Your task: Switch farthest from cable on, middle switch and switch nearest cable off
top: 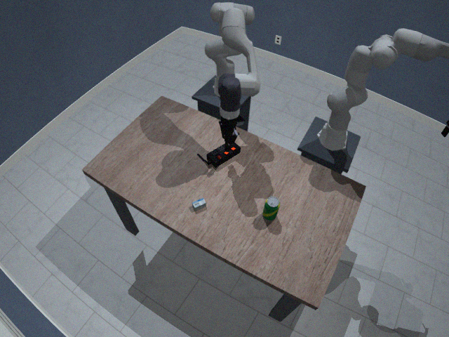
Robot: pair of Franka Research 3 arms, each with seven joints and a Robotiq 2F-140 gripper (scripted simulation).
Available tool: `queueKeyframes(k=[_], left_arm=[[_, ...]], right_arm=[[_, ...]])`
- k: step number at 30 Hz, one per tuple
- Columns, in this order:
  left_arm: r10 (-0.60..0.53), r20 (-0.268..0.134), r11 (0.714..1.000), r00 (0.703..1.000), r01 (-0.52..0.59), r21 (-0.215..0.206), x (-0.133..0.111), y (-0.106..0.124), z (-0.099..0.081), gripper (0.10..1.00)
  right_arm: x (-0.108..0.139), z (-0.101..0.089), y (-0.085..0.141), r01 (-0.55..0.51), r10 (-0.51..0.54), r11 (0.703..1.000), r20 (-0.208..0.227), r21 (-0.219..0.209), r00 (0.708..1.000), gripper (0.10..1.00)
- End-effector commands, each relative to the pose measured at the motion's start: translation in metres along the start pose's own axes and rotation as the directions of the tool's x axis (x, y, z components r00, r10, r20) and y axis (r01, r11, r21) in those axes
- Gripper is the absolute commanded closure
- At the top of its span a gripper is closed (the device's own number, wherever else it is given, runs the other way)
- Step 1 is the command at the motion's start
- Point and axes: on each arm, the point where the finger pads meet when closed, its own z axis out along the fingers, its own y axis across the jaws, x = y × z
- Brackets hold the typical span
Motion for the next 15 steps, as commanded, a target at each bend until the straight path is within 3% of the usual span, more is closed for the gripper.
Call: queueKeyframes(k=[1, 15], left_arm=[[0.000, 0.000, 1.000, 1.000, 0.000, 0.000, 0.000, 0.000, 0.000, 0.098], [0.000, 0.000, 1.000, 1.000, 0.000, 0.000, 0.000, 0.000, 0.000, 0.098]], right_arm=[[-0.001, 0.004, 0.002, 0.003, -0.003, 1.000, 0.003, -0.007, 1.000, 0.999], [-0.001, 0.019, 0.002, 0.003, -0.003, 1.000, 0.003, -0.007, 1.000, 0.999]])
